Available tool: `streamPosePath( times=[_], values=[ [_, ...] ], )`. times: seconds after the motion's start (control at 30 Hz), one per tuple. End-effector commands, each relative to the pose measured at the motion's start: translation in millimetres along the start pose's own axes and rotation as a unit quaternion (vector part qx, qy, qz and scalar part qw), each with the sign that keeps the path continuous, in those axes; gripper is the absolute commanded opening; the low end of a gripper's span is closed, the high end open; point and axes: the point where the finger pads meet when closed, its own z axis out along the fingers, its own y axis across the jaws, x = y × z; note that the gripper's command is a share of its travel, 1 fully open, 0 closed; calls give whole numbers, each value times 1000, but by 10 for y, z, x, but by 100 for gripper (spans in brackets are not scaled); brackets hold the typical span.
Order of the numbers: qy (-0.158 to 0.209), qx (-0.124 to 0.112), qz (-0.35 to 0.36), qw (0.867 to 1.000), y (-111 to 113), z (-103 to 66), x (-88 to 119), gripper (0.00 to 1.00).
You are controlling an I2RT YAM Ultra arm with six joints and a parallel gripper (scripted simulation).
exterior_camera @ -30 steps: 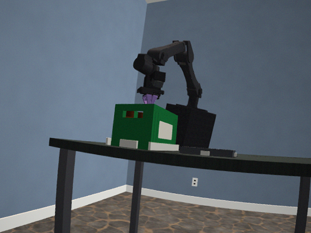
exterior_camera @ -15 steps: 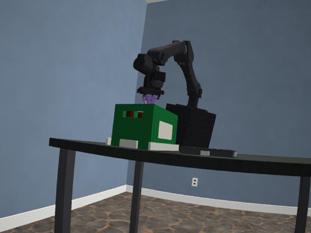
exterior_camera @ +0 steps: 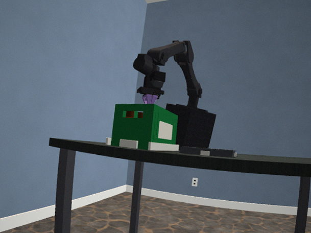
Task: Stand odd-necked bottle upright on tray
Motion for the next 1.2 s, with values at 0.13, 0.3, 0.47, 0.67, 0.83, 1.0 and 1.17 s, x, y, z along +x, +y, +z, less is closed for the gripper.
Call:
streamPosePath(
  times=[0.13, 0.3, 0.47, 0.67, 0.83, 1.0, 1.17],
  values=[
    [-4, -1, 2, 1000, 24, 19, -4, 0],
    [-4, -1, 2, 1000, 24, 19, -4, 0],
    [-4, -1, 2, 1000, 24, 19, -4, 0],
    [-4, -1, 2, 1000, 24, 19, -4, 0],
    [-4, -1, 2, 1000, 24, 19, -4, 0],
    [-4, -1, 2, 1000, 24, 19, -4, 61],
    [-4, -1, 2, 1000, 24, 19, -4, 61]
  ],
)
